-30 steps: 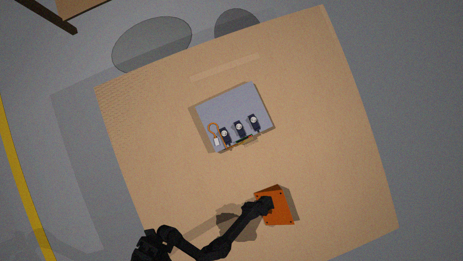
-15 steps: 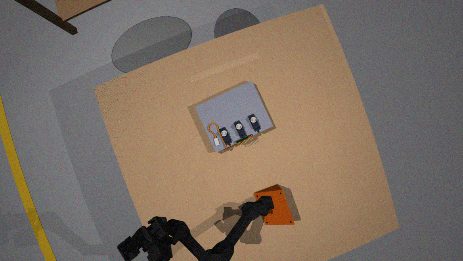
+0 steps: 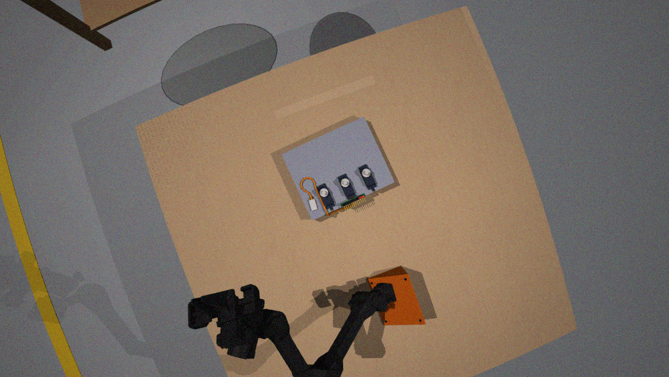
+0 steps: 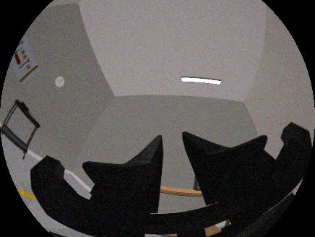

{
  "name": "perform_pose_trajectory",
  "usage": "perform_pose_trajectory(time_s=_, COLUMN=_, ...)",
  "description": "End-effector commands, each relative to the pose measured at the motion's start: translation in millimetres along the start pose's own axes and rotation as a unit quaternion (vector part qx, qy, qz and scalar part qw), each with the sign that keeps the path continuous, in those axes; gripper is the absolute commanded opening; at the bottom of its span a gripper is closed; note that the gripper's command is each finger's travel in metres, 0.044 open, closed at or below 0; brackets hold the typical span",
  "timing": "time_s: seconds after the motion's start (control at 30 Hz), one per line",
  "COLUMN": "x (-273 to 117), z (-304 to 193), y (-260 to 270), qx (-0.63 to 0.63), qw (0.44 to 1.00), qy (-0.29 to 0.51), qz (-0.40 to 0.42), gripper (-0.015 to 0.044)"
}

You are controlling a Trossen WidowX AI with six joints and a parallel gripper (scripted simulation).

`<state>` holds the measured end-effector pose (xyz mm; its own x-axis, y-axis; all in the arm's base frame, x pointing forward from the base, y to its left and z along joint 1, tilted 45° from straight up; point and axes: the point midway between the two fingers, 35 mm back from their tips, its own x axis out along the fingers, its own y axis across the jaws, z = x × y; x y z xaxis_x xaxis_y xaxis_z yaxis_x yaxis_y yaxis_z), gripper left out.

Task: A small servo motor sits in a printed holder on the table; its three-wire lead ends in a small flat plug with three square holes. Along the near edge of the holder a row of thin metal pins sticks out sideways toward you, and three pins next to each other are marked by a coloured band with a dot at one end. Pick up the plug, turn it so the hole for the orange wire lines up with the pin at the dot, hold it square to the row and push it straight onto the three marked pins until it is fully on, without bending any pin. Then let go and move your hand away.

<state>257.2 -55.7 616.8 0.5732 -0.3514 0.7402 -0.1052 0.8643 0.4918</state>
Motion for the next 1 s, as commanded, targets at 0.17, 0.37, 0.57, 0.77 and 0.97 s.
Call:
perform_pose_trajectory(time_s=0.17, x=-36, z=-60, y=-23, qx=-0.087, qw=0.989, qy=0.118, qz=0.009, gripper=0.0115)
perform_pose_trajectory(time_s=0.37, x=-68, z=-100, y=-41, qx=-0.140, qw=0.969, qy=0.200, qz=0.020, gripper=0.0115)
perform_pose_trajectory(time_s=0.57, x=-108, z=-138, y=-61, qx=-0.185, qw=0.941, qy=0.282, qz=0.037, gripper=0.0115)
perform_pose_trajectory(time_s=0.77, x=-154, z=-172, y=-81, qx=-0.222, qw=0.904, qy=0.361, qz=0.058, gripper=0.0115)
perform_pose_trajectory(time_s=0.97, x=-197, z=-199, y=-99, qx=-0.246, qw=0.866, qy=0.428, qz=0.078, gripper=0.0115)
